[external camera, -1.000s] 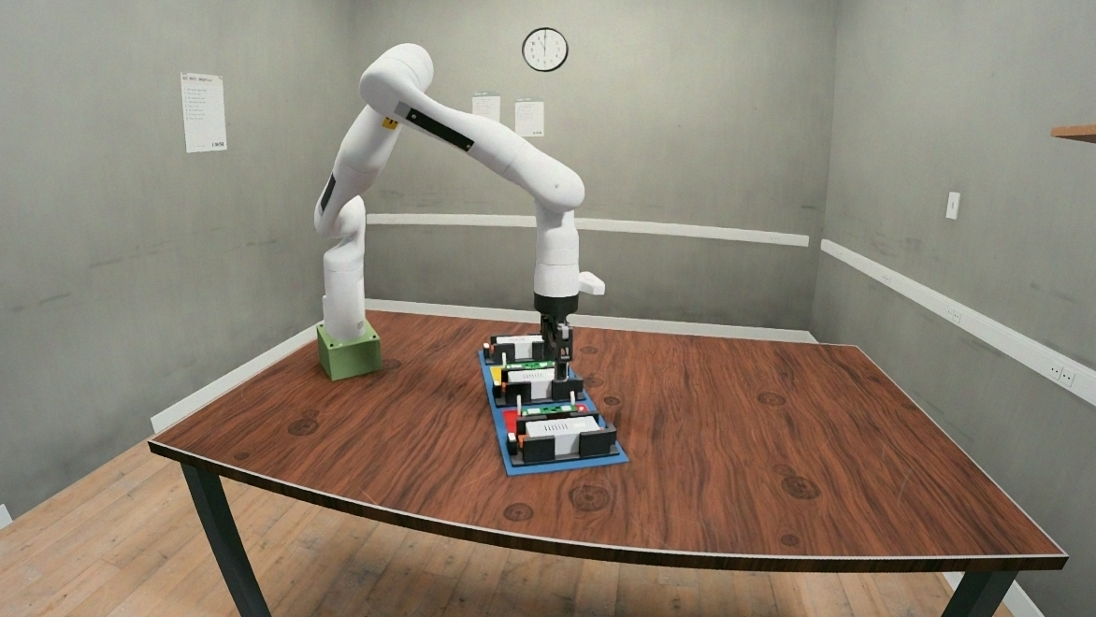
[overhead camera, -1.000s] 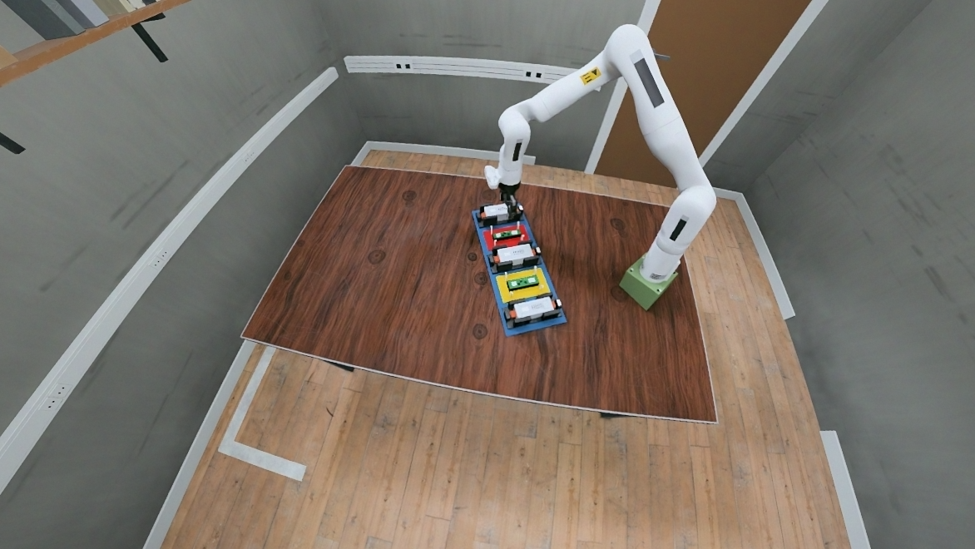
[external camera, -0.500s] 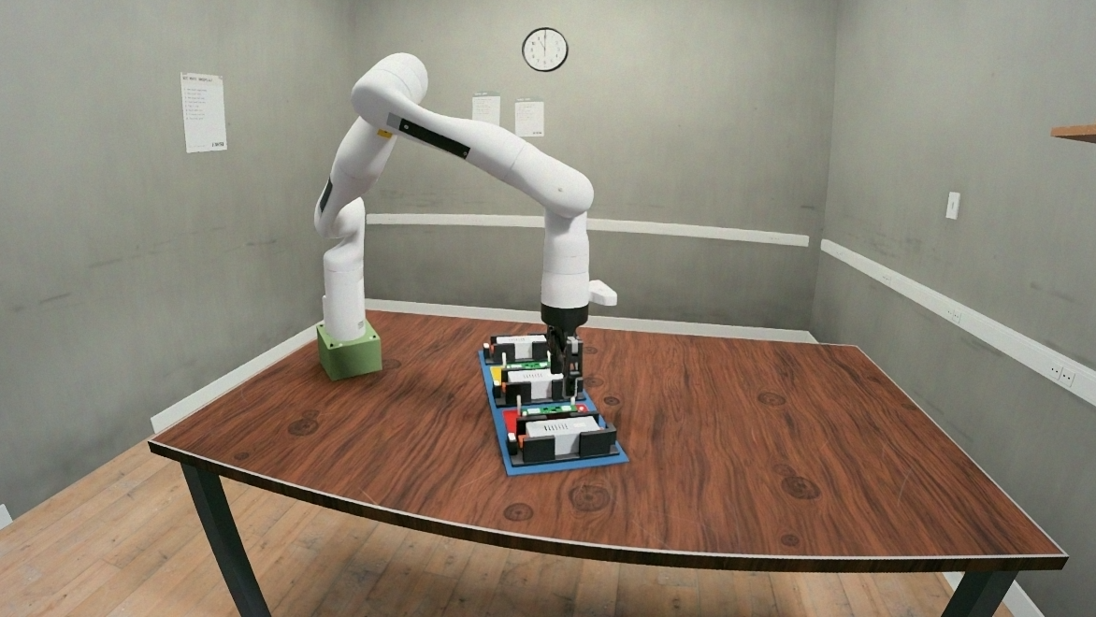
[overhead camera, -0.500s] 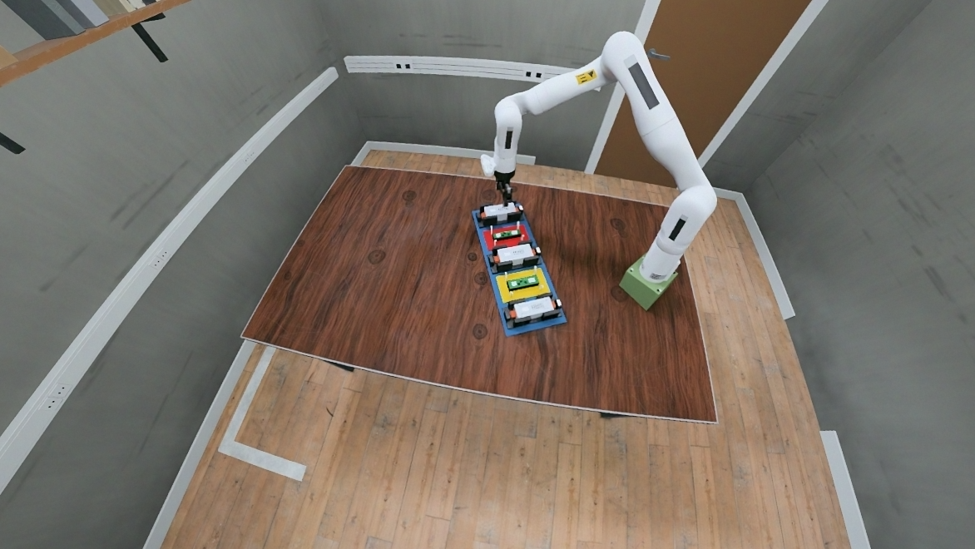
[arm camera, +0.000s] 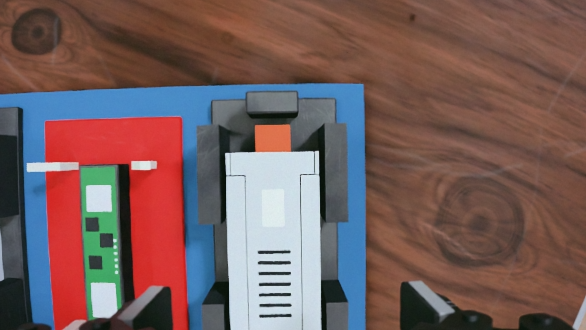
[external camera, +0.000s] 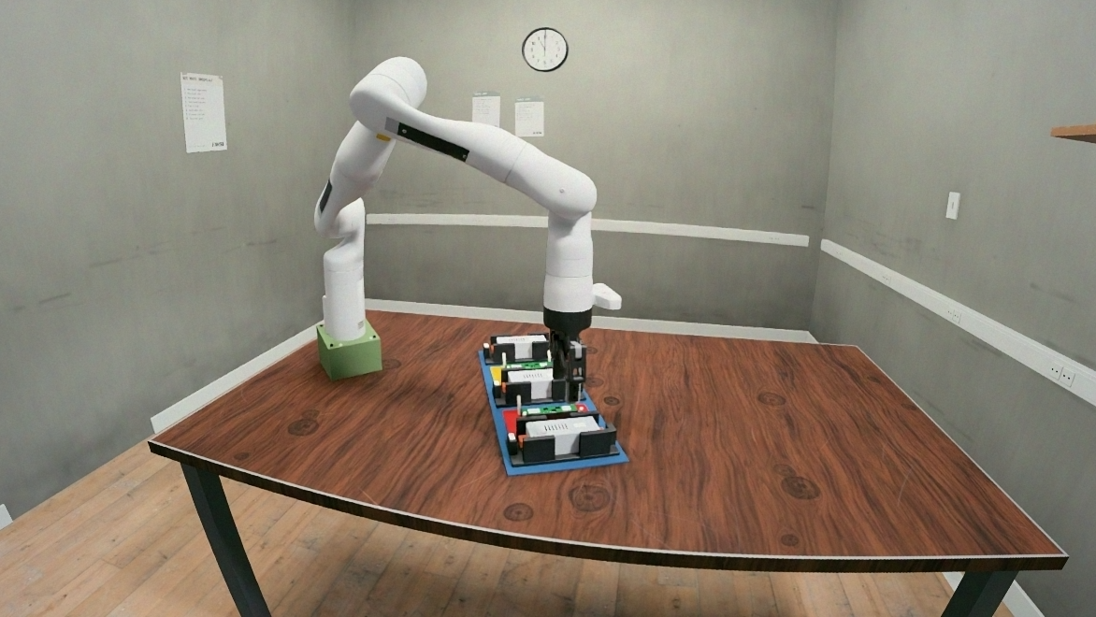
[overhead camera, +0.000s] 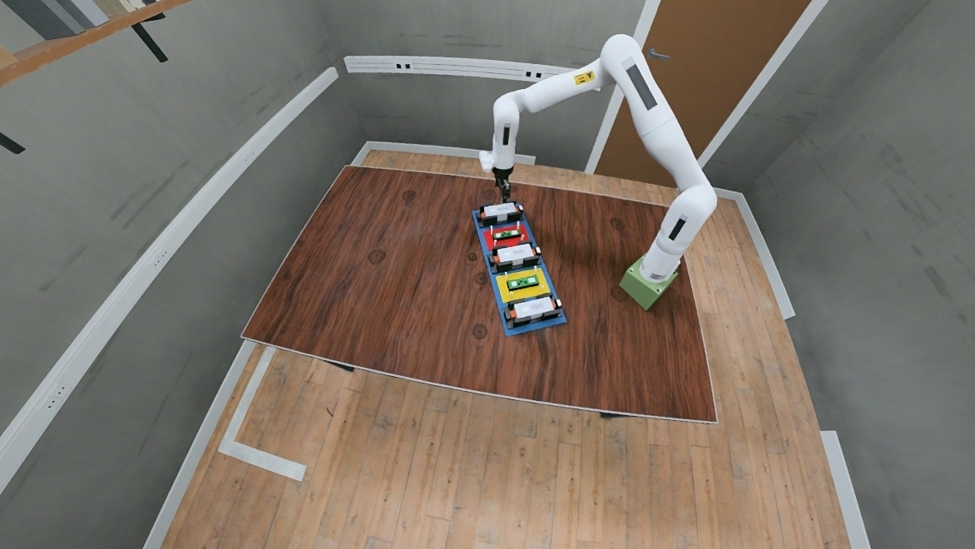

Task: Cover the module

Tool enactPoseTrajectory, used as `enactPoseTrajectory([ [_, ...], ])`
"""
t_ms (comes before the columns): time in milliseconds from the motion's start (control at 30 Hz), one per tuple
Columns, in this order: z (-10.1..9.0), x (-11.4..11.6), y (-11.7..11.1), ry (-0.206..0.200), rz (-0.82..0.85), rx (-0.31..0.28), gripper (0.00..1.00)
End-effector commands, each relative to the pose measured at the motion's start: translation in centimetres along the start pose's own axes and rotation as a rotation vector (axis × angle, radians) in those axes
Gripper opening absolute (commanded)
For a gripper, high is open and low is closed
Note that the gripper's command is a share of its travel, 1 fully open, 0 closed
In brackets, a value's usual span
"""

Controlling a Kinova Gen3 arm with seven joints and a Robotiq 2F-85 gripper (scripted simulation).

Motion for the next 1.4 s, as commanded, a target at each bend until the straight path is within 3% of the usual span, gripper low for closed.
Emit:
enactPoseTrajectory([
  [0, -0.1, 0.0, -0.1, 0.001, 0.0, 0.002, 1.0],
  [1200, 0.5, -0.6, 0.0, 0.001, 0.0, 0.002, 1.0],
  [1367, 1.5, -0.6, 0.0, 0.001, 0.0, 0.002, 1.0],
])
Point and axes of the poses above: the point where the finger pads meet when closed, its own z axis out along the fingers, its own x axis across the jaws, y = z × x, the point moved 2 cm from there along -z, back along the fingers, and after that the axes turned 9 degrees about z, right-handed, at the moved point
